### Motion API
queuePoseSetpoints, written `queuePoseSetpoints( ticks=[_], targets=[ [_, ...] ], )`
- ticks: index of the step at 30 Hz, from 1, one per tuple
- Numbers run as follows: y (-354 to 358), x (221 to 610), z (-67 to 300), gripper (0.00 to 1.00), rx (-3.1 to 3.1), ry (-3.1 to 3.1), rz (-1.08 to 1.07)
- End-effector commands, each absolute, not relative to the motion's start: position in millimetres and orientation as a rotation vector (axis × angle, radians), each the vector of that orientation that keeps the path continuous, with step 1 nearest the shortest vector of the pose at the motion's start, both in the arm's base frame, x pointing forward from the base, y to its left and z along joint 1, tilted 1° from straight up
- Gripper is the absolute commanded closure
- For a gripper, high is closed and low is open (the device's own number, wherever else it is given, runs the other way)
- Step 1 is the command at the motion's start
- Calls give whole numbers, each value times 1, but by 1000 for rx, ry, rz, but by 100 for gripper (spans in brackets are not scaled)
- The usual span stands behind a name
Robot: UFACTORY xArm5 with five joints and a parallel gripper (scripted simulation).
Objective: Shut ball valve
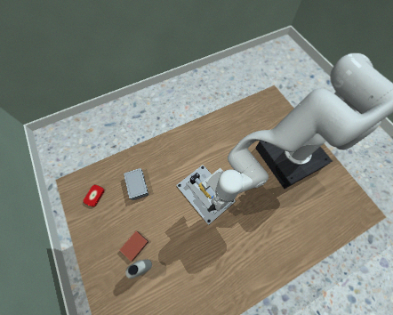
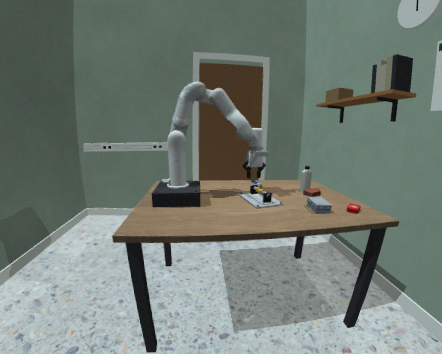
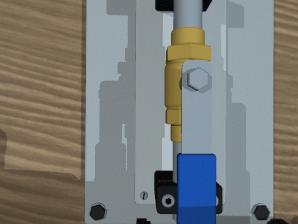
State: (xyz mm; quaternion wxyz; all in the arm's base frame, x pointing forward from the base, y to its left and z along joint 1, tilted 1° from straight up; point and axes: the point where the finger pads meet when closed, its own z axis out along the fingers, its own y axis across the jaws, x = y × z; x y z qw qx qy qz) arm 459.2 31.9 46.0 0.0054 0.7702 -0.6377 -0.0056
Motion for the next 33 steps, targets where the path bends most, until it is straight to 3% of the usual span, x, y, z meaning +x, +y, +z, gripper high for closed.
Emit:
queuePoseSetpoints(
  ticks=[1, 33],
  targets=[
    [32, 461, 44, 31, 2414, -1999, -12],
    [32, 461, 37, 31, 2414, -1999, -12]
  ],
)
